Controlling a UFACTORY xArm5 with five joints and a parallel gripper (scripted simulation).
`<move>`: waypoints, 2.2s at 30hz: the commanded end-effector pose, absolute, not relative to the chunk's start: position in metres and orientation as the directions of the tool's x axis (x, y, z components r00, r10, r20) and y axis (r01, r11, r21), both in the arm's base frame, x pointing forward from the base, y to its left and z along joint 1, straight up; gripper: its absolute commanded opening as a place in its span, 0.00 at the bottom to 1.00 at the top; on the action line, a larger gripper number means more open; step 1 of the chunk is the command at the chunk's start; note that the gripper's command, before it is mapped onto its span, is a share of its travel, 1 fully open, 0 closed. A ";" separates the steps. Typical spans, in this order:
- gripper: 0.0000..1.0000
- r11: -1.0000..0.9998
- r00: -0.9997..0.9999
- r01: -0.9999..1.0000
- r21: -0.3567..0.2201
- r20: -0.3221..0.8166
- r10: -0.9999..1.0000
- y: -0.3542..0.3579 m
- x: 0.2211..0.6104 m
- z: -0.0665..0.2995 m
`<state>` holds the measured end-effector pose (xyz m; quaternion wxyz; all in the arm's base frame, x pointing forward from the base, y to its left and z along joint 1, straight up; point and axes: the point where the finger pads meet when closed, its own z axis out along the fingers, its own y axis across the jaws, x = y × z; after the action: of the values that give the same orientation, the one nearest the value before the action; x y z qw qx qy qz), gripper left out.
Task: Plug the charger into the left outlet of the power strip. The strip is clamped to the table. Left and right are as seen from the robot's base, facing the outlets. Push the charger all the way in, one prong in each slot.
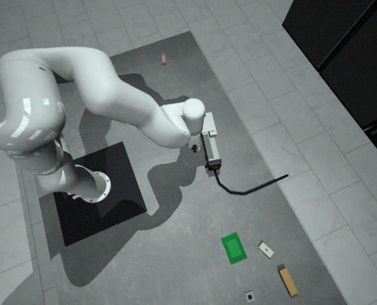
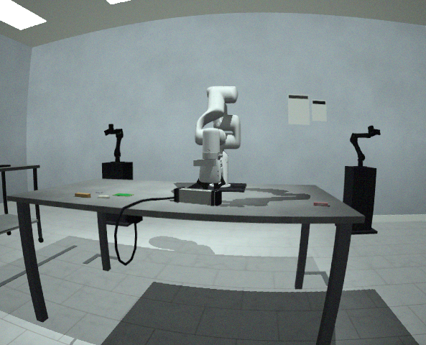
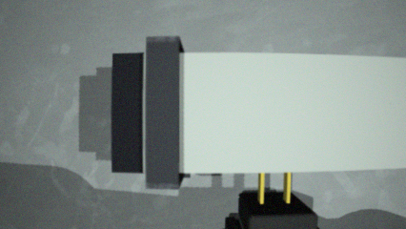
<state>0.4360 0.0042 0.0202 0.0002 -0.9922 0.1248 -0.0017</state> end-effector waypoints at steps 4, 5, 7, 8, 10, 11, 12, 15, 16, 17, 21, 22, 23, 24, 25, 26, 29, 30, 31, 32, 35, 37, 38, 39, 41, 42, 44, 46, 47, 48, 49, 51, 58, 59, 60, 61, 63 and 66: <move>0.00 -0.969 0.969 -0.248 -0.002 0.007 -0.248 0.004 0.438 0.021; 0.00 -0.969 0.969 -0.248 -0.002 0.007 -0.248 0.004 0.438 0.022; 0.00 -0.969 0.969 -0.248 -0.002 0.007 -0.248 0.004 0.438 0.022; 0.00 -0.969 0.969 -0.248 -0.002 0.007 -0.248 0.004 0.439 0.022; 0.00 -0.969 0.969 -0.248 -0.002 0.007 -0.248 0.004 0.439 0.022; 0.00 -0.969 0.969 -0.248 -0.002 0.007 -0.248 0.004 0.439 0.022; 0.00 -0.969 0.969 -0.248 -0.002 0.007 -0.248 0.004 0.439 0.022; 0.00 -0.969 0.969 -0.248 -0.002 0.007 -0.248 0.004 0.440 0.022; 0.00 -0.969 0.969 -0.248 -0.002 0.007 -0.248 0.004 0.440 0.022; 0.00 -0.969 0.969 -0.248 -0.002 0.007 -0.248 0.004 0.440 0.022; 0.00 -0.969 0.969 -0.248 -0.002 0.007 -0.248 0.003 0.441 0.022; 0.00 -0.969 0.969 -0.248 -0.002 0.007 -0.248 0.003 0.441 0.022; 0.00 -0.969 0.969 -0.248 -0.002 0.007 -0.248 0.003 0.441 0.022; 0.00 -0.969 0.969 -0.248 -0.002 0.007 -0.248 0.003 0.442 0.022; 0.00 -0.969 0.969 -0.248 -0.002 0.007 -0.248 0.003 0.442 0.022; 0.00 -0.969 0.969 -0.248 -0.002 0.007 -0.248 0.003 0.442 0.022; 0.00 -0.969 0.969 -0.248 -0.002 0.007 -0.248 0.003 0.443 0.022; 0.00 -0.969 0.969 -0.248 -0.002 0.007 -0.248 0.003 0.444 0.022; 0.00 -0.969 0.969 -0.248 -0.002 0.007 -0.248 0.002 0.444 0.022; 0.00 -0.969 0.969 -0.248 -0.002 0.007 -0.248 0.002 0.444 0.022; 0.00 -0.969 0.969 -0.248 -0.002 0.007 -0.248 0.002 0.444 0.022; 0.00 -0.969 0.969 -0.248 -0.002 0.007 -0.248 0.002 0.445 0.022; 0.00 -0.969 0.969 -0.248 -0.002 0.007 -0.248 0.002 0.445 0.022; 0.00 -0.969 0.969 -0.248 -0.002 0.007 -0.248 0.002 0.446 0.022; 0.00 -0.969 0.969 -0.248 -0.002 0.007 -0.248 0.002 0.447 0.022; 0.00 -0.969 0.969 -0.248 -0.002 0.007 -0.248 0.002 0.447 0.022; 0.00 -0.969 0.969 -0.248 -0.002 0.007 -0.248 0.002 0.448 0.022; 0.00 -0.969 0.969 -0.248 -0.002 0.007 -0.248 0.001 0.448 0.022; 0.00 -0.969 0.969 -0.248 -0.002 0.007 -0.248 0.001 0.449 0.022; 0.00 -0.969 0.969 -0.248 -0.002 0.007 -0.248 0.001 0.449 0.022; 0.00 -0.969 0.969 -0.248 -0.002 0.007 -0.248 0.001 0.449 0.022; 0.00 -0.969 0.969 -0.248 -0.002 0.007 -0.248 0.001 0.450 0.022; 0.00 -0.969 0.969 -0.248 -0.002 0.007 -0.248 0.000 0.452 0.022; 0.00 -0.969 0.969 -0.248 -0.002 0.007 -0.248 0.000 0.452 0.022; 0.00 -0.969 0.969 -0.248 -0.002 0.007 -0.248 0.000 0.452 0.022; 0.00 -0.969 0.969 -0.248 -0.002 0.007 -0.248 0.000 0.453 0.022; 0.00 -0.969 0.969 -0.248 -0.002 0.007 -0.248 0.000 0.453 0.022; 0.00 -0.969 0.969 -0.248 -0.002 0.007 -0.248 0.000 0.454 0.022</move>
<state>0.4490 0.0007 0.0185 -0.0002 -0.9923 0.1240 0.0021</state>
